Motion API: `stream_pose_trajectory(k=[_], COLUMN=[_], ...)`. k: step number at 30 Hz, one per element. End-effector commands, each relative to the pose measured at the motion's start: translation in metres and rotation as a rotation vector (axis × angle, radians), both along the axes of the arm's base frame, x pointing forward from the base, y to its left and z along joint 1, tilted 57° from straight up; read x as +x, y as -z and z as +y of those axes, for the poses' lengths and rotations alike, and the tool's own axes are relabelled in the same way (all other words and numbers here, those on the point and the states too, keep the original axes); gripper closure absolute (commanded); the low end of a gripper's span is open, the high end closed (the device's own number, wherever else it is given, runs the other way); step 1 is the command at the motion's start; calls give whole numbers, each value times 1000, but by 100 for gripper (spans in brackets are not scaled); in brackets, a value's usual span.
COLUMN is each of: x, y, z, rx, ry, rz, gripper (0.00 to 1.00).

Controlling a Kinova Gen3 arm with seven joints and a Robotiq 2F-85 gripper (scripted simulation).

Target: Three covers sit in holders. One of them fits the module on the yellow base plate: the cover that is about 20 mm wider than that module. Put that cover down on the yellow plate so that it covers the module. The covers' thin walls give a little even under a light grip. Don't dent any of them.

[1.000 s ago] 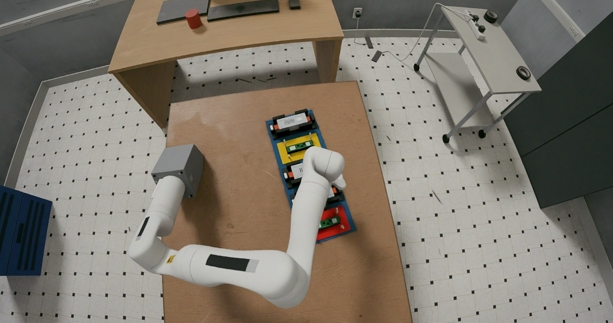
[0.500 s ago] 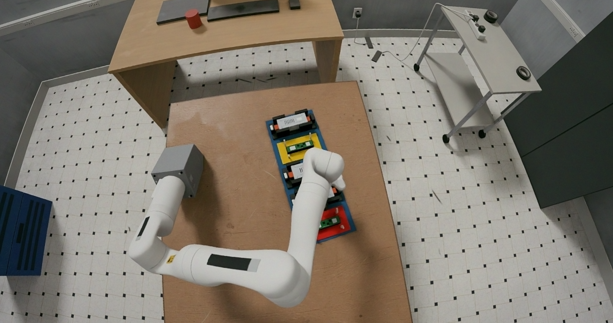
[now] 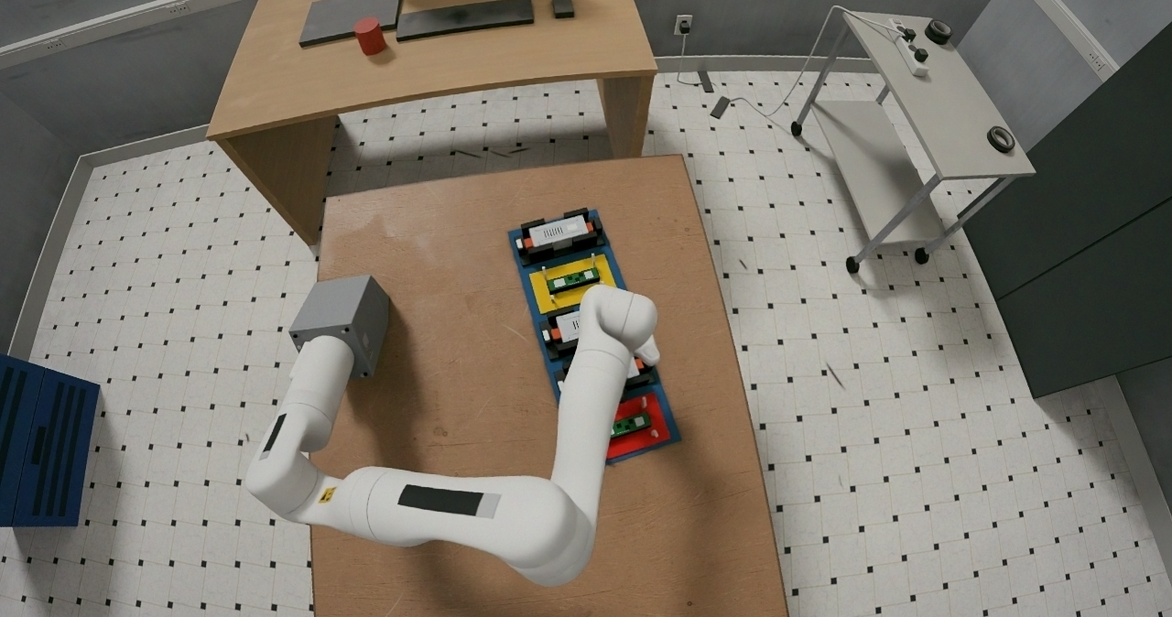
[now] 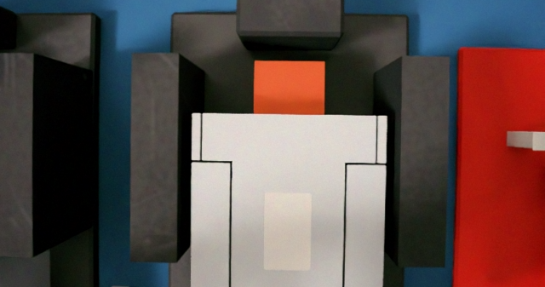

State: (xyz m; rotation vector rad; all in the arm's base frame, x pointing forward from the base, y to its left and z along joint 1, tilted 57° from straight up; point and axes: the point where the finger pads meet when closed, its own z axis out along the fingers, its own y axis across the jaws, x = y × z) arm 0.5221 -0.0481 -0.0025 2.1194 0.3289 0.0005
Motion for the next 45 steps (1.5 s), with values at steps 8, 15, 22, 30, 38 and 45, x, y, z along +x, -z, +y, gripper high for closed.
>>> stream_pose_trajectory(k=[8,15,22,30,38,45], x=[1,1,1,1,1,1], y=[3,3,3,3,3,3], z=[-4,-4,-4,-4,-4,-4], rx=[1,1,1,1,1,1], ry=[-2,-2,-2,-2,-2,-2], rz=[-1,-1,-1,-1,-1,-1], gripper=[0,30,30,30,30,30])
